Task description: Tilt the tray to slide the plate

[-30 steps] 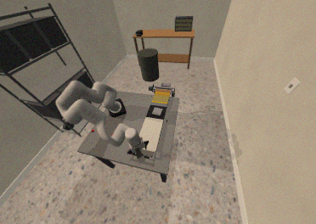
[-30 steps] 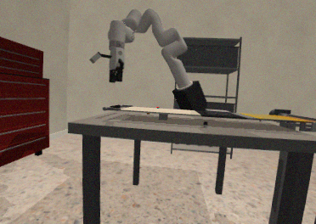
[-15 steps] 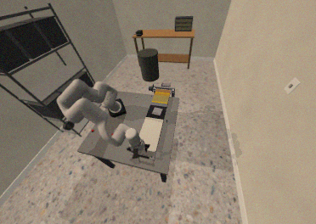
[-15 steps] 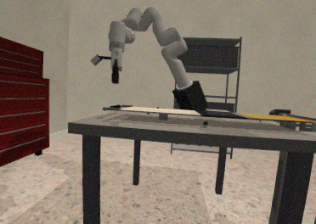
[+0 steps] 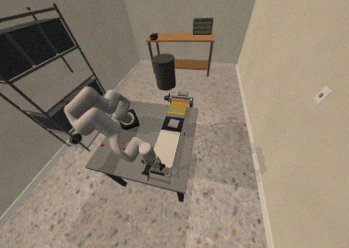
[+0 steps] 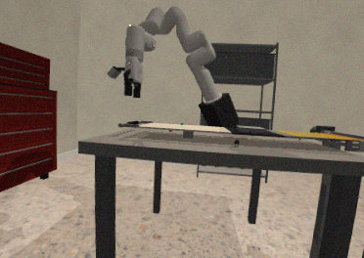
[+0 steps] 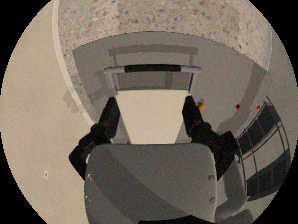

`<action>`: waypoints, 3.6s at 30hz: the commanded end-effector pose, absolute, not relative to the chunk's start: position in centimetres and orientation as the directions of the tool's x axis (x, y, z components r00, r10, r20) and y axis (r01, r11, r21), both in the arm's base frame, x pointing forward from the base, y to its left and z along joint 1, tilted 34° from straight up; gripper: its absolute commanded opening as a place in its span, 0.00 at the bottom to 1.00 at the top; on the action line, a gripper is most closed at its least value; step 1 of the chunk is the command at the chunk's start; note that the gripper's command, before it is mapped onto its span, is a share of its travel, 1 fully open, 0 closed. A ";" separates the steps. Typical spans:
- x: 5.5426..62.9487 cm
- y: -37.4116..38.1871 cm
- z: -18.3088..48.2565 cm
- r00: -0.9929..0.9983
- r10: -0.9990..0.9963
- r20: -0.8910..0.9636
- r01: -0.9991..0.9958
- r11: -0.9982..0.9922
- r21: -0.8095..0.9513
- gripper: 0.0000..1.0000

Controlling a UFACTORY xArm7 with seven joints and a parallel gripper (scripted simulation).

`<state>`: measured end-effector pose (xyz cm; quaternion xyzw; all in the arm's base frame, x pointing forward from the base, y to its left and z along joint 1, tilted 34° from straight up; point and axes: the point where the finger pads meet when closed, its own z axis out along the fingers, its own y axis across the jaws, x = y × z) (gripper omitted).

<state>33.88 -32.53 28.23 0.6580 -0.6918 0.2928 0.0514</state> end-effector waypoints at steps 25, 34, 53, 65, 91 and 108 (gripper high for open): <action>34.4 -33.3 27.1 -0.726 -0.678 0.117 -0.612 0.559 -0.560 1.00; 34.4 -33.5 26.7 -0.835 -0.550 0.001 -0.452 0.685 -0.571 1.00; 34.6 -34.2 25.6 -0.950 -0.174 -0.260 -0.020 0.863 -0.504 1.00; 34.6 -34.4 25.2 -0.941 -0.033 -0.336 0.131 0.881 -0.455 1.00; 34.6 -34.4 25.1 -0.941 -0.031 -0.337 0.134 0.881 -0.454 0.40; 34.6 -34.5 25.1 -0.941 -0.031 -0.337 0.134 0.881 -0.454 0.40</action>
